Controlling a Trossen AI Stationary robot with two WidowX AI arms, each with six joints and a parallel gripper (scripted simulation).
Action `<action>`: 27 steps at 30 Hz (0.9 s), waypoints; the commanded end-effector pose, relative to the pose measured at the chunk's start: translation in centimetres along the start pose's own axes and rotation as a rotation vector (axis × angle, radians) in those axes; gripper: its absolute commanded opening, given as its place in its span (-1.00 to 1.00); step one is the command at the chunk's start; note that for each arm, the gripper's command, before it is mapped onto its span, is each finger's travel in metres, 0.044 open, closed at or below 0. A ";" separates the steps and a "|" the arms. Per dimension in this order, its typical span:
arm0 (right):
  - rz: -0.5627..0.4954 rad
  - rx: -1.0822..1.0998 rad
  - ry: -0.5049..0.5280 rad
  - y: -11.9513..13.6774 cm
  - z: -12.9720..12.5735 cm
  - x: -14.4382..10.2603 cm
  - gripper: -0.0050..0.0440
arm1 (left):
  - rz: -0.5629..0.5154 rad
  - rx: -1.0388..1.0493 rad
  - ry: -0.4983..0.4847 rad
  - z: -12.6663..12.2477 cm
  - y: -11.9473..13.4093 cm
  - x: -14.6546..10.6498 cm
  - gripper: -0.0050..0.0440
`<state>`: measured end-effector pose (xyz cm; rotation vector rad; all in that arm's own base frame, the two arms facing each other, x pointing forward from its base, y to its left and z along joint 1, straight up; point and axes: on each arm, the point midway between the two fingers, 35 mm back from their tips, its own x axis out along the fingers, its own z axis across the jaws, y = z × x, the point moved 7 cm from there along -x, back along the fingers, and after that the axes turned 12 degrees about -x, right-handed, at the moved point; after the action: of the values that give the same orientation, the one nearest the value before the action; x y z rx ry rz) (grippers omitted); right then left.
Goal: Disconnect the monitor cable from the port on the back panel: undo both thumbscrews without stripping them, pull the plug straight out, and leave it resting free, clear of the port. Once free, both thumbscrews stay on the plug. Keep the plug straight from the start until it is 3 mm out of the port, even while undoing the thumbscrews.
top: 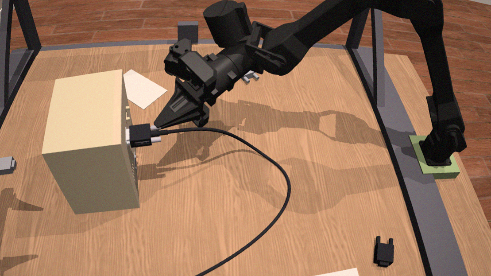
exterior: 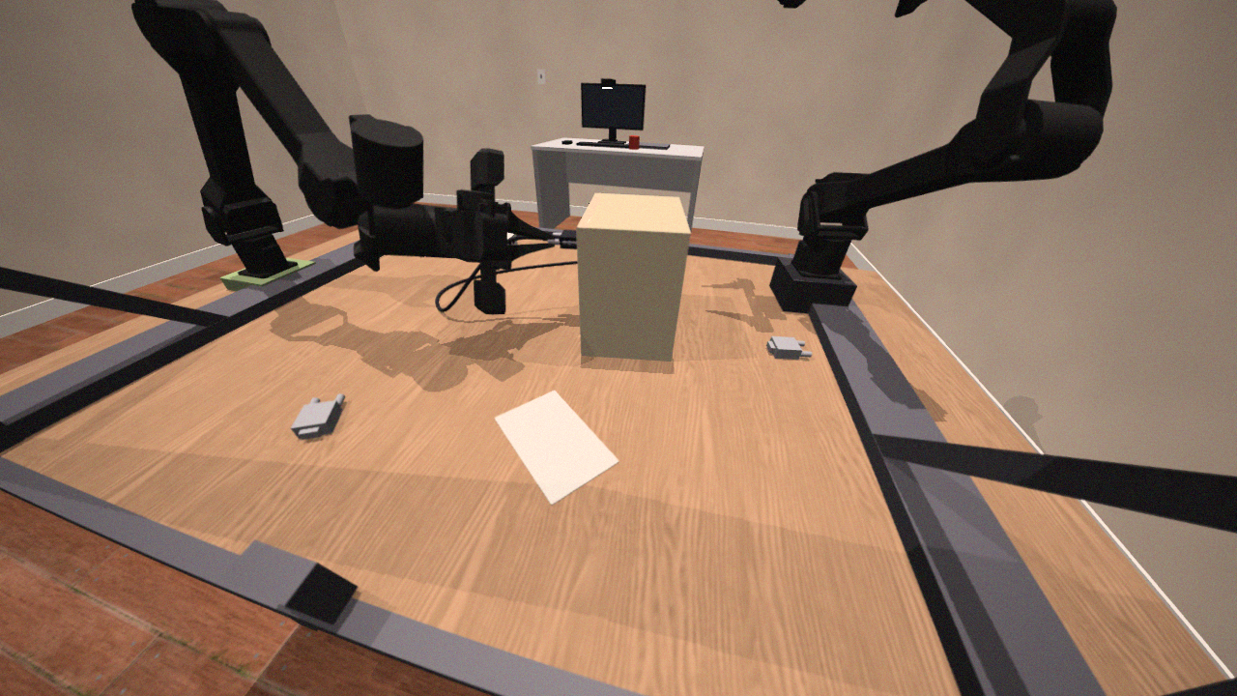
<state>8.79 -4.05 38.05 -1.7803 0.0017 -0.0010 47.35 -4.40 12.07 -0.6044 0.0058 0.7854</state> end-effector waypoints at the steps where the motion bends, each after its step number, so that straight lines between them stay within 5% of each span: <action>1: -0.002 -0.005 -0.001 -0.3 0.1 0.0 1.00 | -0.007 -0.051 0.012 1.2 -0.7 -0.2 -0.80; 27: -0.002 -0.005 -0.001 -0.3 0.1 0.0 1.00 | 0.022 -0.256 0.154 2.7 -0.8 -0.1 -0.80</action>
<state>8.79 -4.05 38.05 -1.7803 0.0017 -0.0010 47.23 -3.67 13.36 -0.8508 0.0616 0.7783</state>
